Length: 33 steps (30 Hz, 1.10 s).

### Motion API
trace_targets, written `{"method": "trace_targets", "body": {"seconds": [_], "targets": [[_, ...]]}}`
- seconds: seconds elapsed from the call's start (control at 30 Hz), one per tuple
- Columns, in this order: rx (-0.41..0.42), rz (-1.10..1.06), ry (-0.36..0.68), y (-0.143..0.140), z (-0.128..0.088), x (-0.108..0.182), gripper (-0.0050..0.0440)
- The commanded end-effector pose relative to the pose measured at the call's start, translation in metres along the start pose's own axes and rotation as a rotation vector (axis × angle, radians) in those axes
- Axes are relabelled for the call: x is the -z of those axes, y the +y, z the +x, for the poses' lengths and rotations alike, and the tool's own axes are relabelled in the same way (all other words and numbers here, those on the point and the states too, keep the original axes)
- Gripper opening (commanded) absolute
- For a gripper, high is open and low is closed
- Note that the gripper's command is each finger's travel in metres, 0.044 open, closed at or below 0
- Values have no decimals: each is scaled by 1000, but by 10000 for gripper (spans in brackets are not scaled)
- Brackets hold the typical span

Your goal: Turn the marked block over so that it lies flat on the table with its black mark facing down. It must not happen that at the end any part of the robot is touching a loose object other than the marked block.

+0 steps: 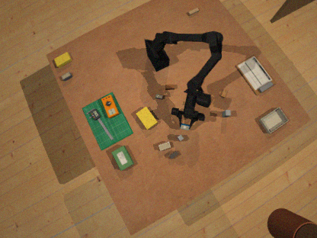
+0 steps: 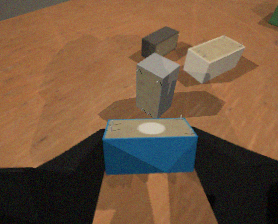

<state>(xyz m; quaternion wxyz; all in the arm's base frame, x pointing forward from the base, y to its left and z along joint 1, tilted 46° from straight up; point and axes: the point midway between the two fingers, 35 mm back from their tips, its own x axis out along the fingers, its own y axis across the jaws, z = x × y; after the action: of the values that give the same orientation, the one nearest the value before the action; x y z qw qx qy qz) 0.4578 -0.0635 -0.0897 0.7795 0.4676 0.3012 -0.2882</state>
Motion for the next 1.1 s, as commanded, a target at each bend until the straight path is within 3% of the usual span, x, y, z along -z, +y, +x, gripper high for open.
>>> {"method": "trace_targets", "body": {"seconds": [0.0, 1.07], "targets": [[-10, 5, -7, 4, -2, -2, -50], [-12, 6, -10, 6, 2, 2, -50]]}}
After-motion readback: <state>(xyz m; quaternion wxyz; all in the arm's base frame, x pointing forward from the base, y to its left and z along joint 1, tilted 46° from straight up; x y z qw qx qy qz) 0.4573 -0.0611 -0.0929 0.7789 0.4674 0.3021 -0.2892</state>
